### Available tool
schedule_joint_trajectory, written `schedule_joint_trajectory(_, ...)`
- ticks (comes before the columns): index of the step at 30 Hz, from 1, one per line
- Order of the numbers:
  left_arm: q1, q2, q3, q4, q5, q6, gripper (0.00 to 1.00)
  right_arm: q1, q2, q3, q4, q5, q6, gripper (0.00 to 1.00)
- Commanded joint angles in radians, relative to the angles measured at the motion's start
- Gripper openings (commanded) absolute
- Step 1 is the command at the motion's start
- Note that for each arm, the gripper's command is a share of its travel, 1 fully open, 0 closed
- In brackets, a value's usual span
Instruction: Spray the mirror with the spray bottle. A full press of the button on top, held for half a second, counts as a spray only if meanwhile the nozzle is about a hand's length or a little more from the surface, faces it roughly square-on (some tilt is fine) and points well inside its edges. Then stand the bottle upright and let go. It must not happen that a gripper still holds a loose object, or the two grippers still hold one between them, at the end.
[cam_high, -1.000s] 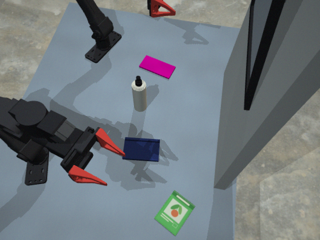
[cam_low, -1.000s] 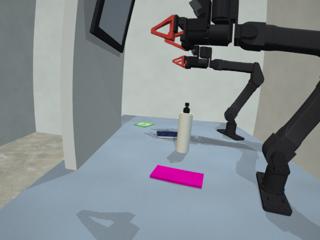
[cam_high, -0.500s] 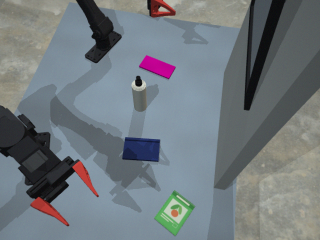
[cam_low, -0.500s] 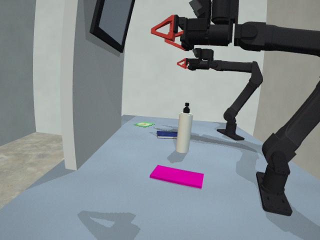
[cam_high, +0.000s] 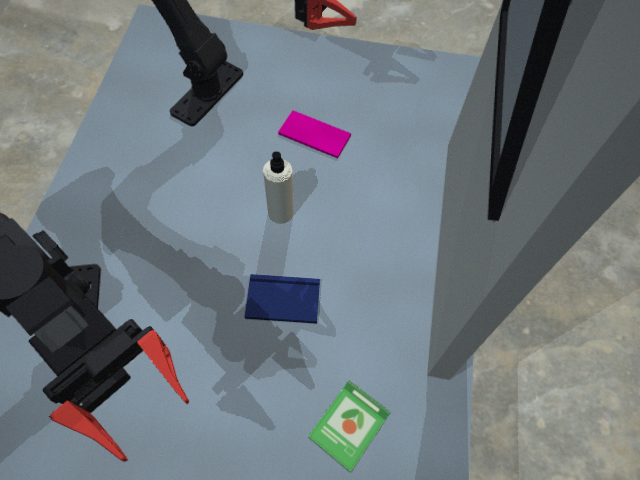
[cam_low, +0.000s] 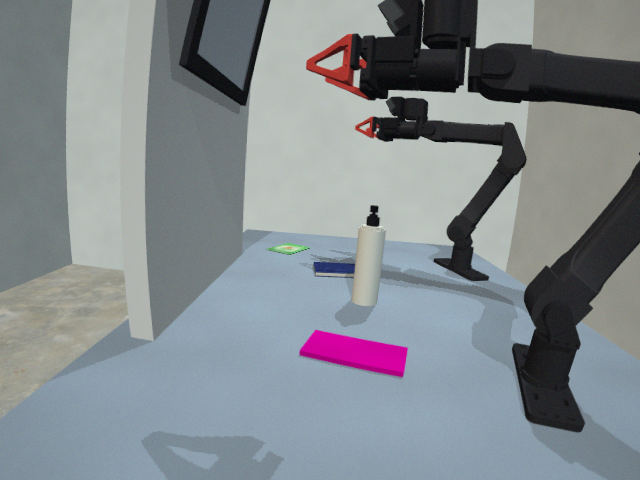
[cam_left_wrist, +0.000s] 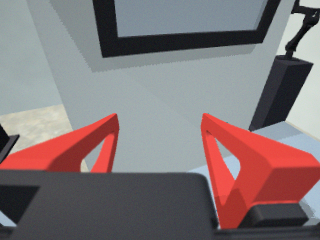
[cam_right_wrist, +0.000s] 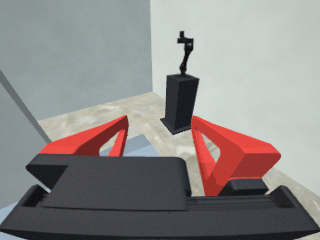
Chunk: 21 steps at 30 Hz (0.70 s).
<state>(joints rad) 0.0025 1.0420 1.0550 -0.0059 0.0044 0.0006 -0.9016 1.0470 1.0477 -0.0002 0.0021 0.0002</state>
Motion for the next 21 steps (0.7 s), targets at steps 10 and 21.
schedule_joint_trajectory(10, -0.003, 0.033, -0.031, -0.033, 0.014, -0.023, 0.69, 0.001, 0.0, -0.017, 0.015, -0.005, 0.003, 0.76)
schedule_joint_trajectory(21, 0.011, 0.103, 0.026, -0.122, 0.153, -0.234, 0.69, 0.001, 0.0, -0.017, 0.014, -0.005, 0.003, 0.76)
